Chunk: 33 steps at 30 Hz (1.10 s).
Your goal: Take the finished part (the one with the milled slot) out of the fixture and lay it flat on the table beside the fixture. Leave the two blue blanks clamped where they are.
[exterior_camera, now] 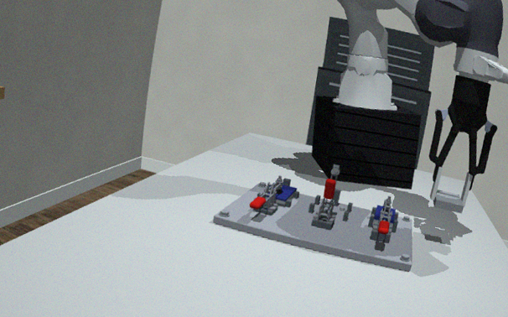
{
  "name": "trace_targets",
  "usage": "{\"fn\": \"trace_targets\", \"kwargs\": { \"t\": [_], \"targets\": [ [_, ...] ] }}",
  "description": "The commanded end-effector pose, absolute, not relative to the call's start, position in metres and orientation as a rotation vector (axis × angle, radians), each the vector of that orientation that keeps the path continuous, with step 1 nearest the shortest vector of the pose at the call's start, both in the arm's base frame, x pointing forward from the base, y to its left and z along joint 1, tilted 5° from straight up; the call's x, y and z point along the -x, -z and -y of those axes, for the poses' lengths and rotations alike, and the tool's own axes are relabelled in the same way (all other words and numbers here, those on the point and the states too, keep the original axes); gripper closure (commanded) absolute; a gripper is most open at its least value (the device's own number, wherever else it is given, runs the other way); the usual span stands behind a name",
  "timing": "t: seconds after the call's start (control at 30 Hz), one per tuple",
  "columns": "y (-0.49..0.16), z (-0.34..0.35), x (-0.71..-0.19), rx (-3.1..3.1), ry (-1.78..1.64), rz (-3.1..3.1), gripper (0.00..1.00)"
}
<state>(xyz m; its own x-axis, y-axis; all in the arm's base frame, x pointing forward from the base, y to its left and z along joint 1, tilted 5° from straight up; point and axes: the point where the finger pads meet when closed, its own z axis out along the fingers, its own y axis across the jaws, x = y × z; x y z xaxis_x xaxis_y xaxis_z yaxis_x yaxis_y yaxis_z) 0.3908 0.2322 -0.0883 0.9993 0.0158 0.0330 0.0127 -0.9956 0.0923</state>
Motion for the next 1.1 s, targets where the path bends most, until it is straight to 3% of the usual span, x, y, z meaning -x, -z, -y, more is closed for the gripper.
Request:
{"fn": "trace_targets", "kwargs": {
  "t": [0.0, 1.07],
  "targets": [
    [0.092, -0.234, -0.392, -3.054, -0.058, -0.012, 1.0],
    [0.155, -0.229, -0.394, -3.054, -0.058, -0.012, 1.0]
  ]
}}
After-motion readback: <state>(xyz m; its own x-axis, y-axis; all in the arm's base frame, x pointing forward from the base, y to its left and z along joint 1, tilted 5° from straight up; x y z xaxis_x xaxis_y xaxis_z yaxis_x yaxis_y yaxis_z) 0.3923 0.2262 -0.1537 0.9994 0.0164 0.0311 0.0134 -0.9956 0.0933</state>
